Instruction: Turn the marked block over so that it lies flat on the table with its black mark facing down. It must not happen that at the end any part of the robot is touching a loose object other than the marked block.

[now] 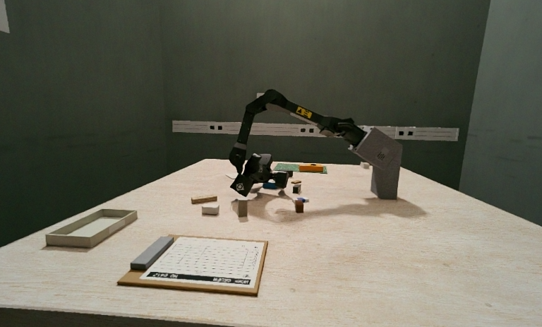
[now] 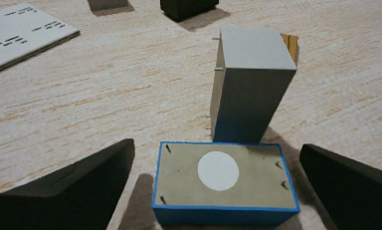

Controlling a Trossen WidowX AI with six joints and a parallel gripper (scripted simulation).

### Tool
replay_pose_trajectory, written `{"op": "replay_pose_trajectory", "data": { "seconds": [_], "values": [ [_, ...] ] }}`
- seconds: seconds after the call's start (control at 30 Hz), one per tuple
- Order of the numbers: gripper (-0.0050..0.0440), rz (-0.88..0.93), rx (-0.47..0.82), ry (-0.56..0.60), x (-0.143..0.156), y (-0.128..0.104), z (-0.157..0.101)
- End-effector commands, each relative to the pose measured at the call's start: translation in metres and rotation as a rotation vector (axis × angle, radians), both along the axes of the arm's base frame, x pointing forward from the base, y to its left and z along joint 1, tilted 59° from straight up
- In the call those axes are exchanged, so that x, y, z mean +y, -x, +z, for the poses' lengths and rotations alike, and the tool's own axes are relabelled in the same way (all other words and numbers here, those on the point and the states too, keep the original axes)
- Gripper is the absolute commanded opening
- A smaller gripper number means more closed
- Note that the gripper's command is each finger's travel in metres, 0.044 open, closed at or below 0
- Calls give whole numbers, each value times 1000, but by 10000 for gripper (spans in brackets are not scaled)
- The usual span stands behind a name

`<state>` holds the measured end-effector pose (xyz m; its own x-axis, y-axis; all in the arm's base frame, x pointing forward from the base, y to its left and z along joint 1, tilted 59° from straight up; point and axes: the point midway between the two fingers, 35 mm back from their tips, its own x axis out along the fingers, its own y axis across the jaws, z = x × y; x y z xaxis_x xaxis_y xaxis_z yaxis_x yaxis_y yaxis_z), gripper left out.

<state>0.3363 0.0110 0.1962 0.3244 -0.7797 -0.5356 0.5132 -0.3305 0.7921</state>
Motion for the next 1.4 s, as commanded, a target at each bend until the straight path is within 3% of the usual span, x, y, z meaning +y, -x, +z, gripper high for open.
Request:
{"op": "replay_pose_trajectory", "data": {
  "seconds": [0.0, 0.6, 1.37],
  "values": [
    [440, -1, -12, -1, -1, -1, 4],
    [440, -1, -14, -2, -1, 0, 5],
    [440, -1, -23, -9, -50, 63, 25]
  ]
}}
